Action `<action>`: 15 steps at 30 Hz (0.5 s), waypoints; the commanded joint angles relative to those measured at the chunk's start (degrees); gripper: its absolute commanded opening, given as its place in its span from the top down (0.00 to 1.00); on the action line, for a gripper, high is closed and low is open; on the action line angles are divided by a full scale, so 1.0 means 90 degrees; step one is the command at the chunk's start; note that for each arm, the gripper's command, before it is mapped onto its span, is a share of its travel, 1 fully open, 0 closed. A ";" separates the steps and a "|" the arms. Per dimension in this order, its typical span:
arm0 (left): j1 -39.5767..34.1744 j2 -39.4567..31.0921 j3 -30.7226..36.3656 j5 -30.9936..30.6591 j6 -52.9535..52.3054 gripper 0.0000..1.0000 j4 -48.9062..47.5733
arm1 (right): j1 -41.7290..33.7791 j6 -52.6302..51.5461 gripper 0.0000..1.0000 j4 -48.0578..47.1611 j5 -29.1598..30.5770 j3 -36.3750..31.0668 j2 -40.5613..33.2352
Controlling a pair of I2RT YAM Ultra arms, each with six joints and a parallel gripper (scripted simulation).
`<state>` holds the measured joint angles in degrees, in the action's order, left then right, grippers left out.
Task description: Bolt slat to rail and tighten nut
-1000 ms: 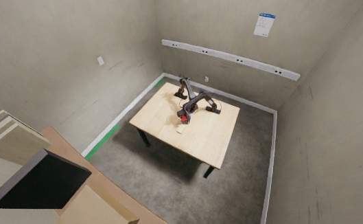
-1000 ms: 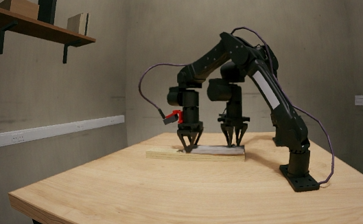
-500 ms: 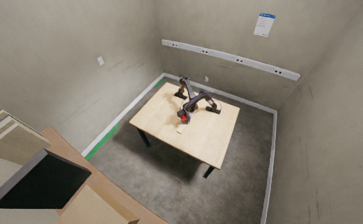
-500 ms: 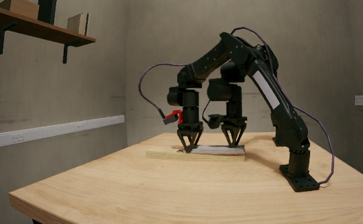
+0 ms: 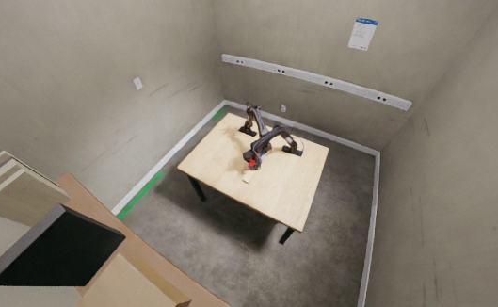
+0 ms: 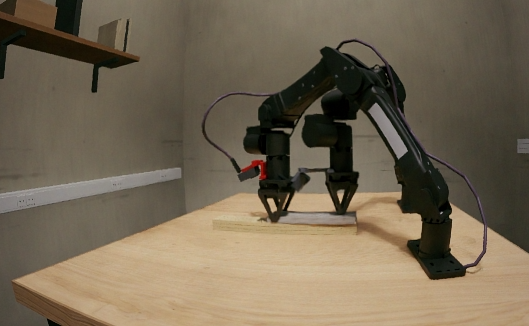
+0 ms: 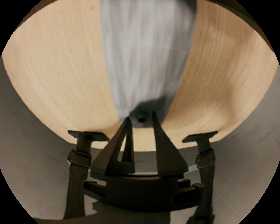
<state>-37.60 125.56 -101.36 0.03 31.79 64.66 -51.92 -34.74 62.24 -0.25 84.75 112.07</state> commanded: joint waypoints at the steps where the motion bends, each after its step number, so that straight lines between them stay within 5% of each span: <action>1: 0.0001 -0.0052 -0.0029 0.0000 0.0001 0.28 -0.0004 | -0.0019 0.1597 0.66 0.0093 0.0077 0.0103 -0.0074; 15: 0.0001 -0.0052 -0.0029 0.0000 0.0001 0.28 -0.0004 | -0.0019 0.5692 0.66 0.0163 0.0089 0.0159 -0.0065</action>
<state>-37.60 125.56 -101.36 0.03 31.79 64.66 -51.92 4.86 62.87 -0.19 84.75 112.07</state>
